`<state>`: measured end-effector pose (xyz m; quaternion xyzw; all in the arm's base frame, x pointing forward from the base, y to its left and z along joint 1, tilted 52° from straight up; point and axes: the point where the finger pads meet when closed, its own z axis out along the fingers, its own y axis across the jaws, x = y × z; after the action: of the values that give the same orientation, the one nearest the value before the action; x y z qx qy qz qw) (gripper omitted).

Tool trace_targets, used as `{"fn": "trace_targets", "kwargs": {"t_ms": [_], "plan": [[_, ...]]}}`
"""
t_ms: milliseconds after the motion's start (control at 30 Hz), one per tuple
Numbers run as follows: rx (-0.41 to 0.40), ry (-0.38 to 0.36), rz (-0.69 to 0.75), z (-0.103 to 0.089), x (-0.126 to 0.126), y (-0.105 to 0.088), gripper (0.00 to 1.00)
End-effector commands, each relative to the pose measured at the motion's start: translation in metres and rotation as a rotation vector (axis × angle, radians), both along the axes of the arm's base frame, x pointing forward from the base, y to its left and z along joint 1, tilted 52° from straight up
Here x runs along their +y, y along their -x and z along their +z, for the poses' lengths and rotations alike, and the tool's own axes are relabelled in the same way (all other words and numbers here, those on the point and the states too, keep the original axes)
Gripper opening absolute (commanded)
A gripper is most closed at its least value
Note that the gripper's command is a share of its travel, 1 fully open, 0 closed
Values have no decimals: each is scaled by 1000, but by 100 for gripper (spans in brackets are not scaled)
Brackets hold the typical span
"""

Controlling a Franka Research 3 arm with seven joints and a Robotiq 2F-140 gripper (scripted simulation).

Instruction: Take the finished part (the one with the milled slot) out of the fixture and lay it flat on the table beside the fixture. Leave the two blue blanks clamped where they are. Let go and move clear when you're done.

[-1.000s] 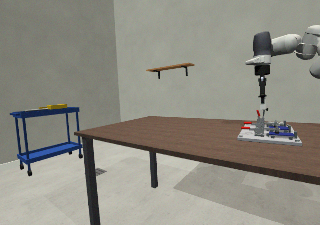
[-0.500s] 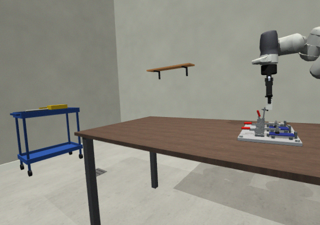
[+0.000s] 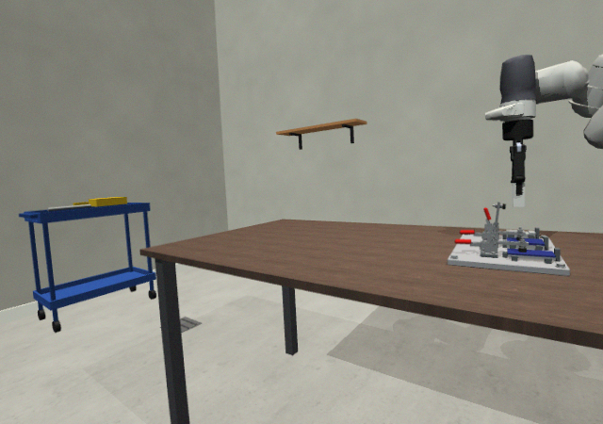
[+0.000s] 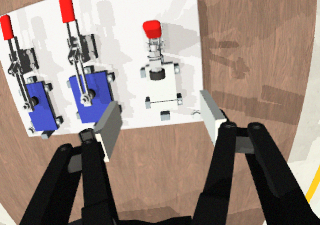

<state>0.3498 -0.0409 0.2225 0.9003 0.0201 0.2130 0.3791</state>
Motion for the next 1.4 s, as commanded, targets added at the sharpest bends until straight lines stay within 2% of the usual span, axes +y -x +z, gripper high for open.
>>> {"fn": "trace_targets", "kwargs": {"t_ms": [0,500,1367], "plan": [[-4,-1,-13,-1,-2,5,58],[-4,-1,-13,-4,-5,4,58],[-4,-1,-13,-32,-36,-14,58]]}}
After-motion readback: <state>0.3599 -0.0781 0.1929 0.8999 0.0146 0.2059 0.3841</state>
